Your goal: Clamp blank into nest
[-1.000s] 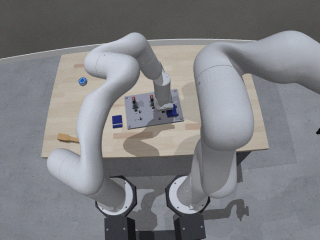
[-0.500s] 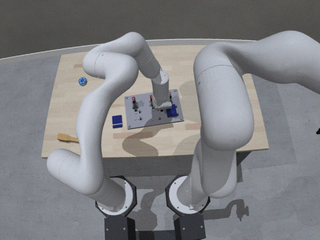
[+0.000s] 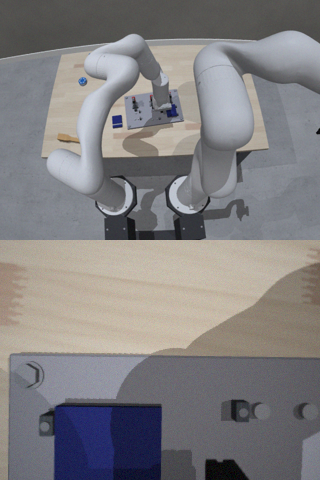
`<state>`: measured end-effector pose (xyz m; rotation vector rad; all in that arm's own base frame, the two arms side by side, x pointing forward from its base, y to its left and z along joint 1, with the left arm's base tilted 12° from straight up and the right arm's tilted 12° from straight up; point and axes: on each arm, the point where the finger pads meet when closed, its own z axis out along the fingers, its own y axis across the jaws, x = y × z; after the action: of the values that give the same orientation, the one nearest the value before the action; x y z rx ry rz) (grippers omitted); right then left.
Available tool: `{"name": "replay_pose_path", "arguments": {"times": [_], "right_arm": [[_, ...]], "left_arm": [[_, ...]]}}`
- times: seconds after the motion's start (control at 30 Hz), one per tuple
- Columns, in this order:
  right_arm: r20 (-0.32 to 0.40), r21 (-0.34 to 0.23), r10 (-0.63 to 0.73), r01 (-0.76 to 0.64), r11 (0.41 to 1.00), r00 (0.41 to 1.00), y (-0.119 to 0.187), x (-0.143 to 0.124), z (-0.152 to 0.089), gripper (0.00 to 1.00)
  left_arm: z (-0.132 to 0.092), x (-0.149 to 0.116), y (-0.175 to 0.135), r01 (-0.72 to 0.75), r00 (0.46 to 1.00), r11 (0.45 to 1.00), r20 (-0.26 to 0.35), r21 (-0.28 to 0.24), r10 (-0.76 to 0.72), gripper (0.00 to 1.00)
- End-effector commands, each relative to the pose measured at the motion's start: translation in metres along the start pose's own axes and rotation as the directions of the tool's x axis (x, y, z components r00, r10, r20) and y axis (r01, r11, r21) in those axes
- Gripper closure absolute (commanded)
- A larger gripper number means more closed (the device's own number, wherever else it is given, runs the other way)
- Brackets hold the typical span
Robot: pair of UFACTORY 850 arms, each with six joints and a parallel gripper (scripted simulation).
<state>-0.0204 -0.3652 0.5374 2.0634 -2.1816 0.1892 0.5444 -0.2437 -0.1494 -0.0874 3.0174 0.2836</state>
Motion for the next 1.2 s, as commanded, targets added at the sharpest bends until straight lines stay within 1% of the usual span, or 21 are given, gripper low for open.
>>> {"name": "replay_pose_path", "arguments": {"times": [0.0,0.33,1.17], "right_arm": [[-0.002,0.0,0.0,0.0,1.0,1.0,0.0,0.0,-0.001,0.0],[-0.002,0.0,0.0,0.0,1.0,1.0,0.0,0.0,-0.001,0.0],[-0.002,0.0,0.0,0.0,1.0,1.0,0.0,0.0,-0.001,0.0]], "left_arm": [[0.01,-0.001,-0.001,0.0,1.0,1.0,0.003,0.001,0.0,1.0],[0.018,-0.001,-0.001,0.0,1.0,1.0,0.003,0.001,0.0,1.0],[0.02,-0.001,-0.001,0.0,1.0,1.0,0.003,0.001,0.0,1.0]]}}
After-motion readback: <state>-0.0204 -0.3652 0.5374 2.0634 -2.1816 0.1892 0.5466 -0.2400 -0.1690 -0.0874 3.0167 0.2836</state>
